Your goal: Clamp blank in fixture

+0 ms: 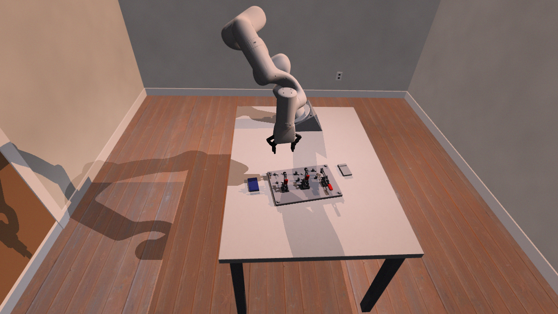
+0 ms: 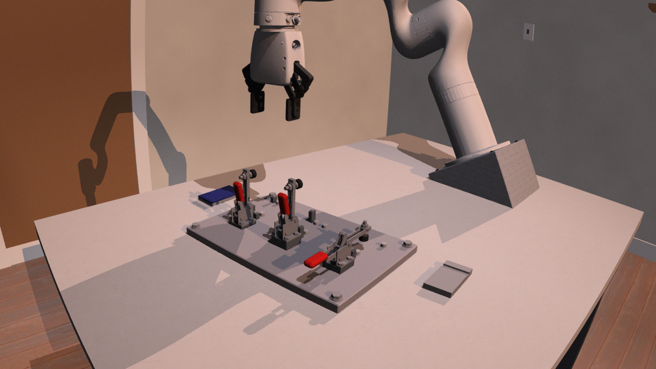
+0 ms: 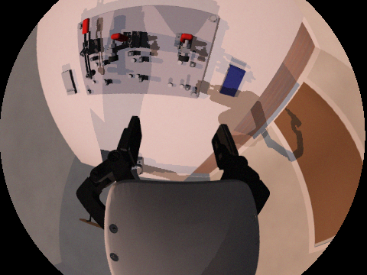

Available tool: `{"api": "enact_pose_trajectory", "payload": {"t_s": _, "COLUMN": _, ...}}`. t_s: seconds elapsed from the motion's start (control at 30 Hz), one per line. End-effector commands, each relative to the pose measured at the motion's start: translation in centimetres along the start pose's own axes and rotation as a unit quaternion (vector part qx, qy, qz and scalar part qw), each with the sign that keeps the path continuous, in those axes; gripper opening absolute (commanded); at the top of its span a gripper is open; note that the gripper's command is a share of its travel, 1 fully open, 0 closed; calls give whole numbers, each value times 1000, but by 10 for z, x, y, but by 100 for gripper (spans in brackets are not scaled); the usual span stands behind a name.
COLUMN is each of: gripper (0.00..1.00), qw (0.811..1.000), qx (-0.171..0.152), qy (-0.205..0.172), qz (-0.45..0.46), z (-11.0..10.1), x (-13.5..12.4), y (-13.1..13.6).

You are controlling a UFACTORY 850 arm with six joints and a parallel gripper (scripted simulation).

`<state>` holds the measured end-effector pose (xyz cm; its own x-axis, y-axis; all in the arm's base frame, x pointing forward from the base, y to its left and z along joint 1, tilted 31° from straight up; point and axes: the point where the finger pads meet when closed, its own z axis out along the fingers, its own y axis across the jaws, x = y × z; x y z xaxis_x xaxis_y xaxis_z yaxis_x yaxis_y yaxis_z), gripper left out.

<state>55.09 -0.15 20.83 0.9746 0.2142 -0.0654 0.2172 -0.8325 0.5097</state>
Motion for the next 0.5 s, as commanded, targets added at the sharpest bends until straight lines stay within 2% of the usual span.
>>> {"api": "enact_pose_trajectory", "payload": {"t_s": 0.0, "gripper": 99, "qw": 1000, "qx": 0, "qy": 1, "qz": 0, "z": -1, "x": 1, "y": 1}}
{"api": "enact_pose_trajectory", "payload": {"t_s": 0.3, "gripper": 99, "qw": 1000, "qx": 0, "qy": 1, "qz": 0, "z": -1, "x": 1, "y": 13}}
{"api": "enact_pose_trajectory", "payload": {"t_s": 0.47, "gripper": 99, "qw": 1000, "qx": 0, "qy": 1, "qz": 0, "z": -1, "x": 2, "y": 30}}
